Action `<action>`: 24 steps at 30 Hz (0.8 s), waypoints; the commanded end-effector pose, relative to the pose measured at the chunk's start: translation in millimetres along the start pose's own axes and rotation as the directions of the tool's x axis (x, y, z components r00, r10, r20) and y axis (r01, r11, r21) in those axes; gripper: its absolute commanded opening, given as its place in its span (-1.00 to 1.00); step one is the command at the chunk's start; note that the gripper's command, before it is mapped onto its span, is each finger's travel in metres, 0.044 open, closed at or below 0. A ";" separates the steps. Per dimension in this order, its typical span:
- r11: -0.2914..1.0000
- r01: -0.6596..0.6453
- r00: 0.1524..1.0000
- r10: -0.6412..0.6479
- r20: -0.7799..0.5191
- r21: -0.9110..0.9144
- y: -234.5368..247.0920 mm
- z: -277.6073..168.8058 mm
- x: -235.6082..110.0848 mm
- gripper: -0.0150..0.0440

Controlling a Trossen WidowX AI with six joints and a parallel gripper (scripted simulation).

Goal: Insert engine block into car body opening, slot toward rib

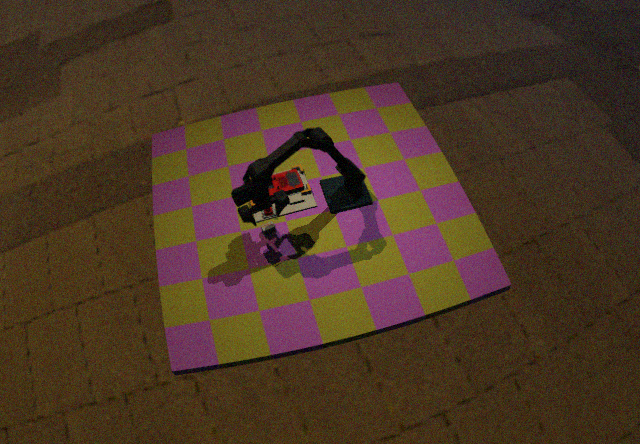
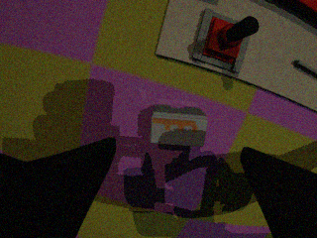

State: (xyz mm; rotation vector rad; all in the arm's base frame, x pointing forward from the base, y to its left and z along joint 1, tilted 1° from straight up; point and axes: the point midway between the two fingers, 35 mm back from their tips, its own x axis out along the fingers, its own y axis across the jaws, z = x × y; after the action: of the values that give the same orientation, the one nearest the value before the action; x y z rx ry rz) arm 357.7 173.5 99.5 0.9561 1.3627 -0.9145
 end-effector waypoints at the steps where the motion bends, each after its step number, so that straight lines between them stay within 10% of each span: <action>1: 1.000 0.001 1.000 -0.001 0.004 0.005 -0.4 0.6 9.0 1.00; 24: 1.000 0.001 1.000 -0.001 0.005 0.003 -0.8 0.6 46.0 1.00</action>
State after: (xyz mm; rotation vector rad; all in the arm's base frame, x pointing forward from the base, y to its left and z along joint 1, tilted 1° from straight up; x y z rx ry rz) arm 359.1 175.0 61.5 0.9611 1.3587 -0.9082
